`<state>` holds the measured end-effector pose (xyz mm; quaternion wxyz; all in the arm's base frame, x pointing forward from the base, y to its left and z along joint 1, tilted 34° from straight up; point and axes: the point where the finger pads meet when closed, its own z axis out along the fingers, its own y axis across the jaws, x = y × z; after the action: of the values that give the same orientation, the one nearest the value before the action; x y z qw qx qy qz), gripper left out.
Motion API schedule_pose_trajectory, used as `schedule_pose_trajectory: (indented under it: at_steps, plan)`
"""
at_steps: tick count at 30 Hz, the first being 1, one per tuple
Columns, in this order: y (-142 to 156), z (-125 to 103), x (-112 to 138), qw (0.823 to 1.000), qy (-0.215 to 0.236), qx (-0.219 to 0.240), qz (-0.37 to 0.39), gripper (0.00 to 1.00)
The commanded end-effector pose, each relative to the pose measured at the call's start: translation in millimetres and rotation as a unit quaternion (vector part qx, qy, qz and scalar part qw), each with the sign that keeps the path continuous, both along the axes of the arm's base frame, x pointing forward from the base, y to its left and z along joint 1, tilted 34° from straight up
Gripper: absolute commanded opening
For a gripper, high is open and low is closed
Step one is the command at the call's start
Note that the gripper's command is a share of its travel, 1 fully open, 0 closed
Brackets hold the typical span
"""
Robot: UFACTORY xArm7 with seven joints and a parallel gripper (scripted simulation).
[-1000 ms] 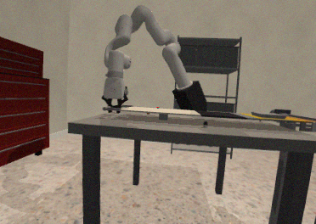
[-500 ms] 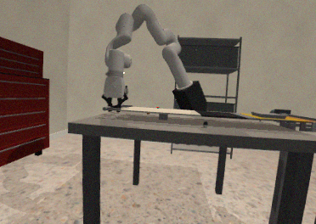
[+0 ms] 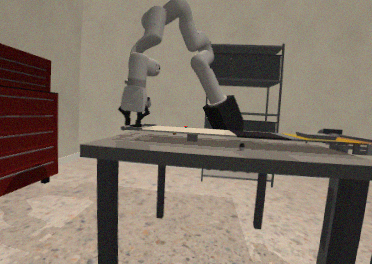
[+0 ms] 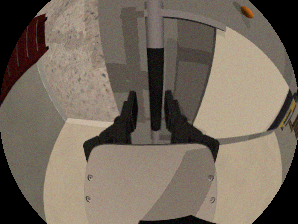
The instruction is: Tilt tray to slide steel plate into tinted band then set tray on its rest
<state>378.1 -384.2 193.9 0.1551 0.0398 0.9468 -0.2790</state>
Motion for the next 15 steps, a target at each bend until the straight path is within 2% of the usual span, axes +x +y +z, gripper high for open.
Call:
schedule_pose_trajectory:
  at_steps: [1,13,15]
  plan:
    - [28.5,37.7,-23.2,0.999,-0.011,0.034,0.022,0.4]
    - [29.7,39.8,-24.0,0.999,-0.011,0.034,0.022,0.4]
    - [27.0,38.0,-21.3,1.0,-0.006,0.023,0.014,0.4]
